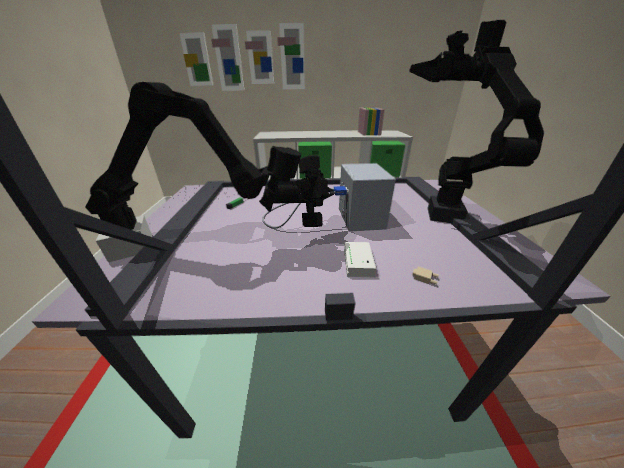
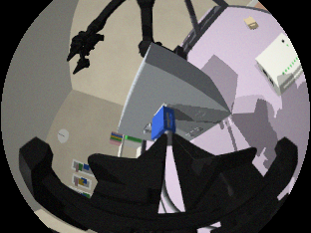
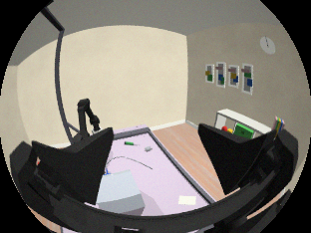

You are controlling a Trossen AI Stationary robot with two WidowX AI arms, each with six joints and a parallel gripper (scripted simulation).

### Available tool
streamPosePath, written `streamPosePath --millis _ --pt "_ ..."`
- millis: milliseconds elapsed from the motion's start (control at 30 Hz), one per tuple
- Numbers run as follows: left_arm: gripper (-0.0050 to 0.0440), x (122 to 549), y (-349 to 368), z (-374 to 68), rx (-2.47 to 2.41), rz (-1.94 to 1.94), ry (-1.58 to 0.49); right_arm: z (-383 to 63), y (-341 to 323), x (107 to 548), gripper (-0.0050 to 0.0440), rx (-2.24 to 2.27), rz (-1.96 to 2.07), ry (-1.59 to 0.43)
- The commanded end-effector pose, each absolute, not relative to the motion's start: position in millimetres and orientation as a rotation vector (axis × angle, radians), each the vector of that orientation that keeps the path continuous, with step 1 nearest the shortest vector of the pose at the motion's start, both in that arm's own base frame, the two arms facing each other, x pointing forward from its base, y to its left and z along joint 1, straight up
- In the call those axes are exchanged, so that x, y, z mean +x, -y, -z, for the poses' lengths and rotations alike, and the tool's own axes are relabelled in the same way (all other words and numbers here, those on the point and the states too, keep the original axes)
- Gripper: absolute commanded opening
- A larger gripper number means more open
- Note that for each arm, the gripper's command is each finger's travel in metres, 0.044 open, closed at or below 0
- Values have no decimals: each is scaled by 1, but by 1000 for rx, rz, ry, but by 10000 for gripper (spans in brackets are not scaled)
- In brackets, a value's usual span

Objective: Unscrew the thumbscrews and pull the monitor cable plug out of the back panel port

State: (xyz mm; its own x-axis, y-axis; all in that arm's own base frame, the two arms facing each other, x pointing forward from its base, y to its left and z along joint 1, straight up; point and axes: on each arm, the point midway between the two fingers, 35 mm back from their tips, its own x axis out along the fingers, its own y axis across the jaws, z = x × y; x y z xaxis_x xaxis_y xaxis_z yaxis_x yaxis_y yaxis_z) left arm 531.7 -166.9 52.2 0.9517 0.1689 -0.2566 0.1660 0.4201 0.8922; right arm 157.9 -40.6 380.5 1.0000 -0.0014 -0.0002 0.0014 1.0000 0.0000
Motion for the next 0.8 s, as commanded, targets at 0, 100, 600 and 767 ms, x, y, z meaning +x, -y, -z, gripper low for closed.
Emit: streamPosePath --millis 0,100,600,767 --pt "0 534 167 -67 1107 -5 -318 -383 39 158 440 -6 0 1" --pt "0 534 167 -67 1092 2 -323 -383 39 158 440 -6 0 1" --pt "0 535 165 -70 927 69 -373 -383 39 158 440 -6 0 1" --pt "0 535 165 -71 902 79 -380 -383 39 158 440 -6 0 1"
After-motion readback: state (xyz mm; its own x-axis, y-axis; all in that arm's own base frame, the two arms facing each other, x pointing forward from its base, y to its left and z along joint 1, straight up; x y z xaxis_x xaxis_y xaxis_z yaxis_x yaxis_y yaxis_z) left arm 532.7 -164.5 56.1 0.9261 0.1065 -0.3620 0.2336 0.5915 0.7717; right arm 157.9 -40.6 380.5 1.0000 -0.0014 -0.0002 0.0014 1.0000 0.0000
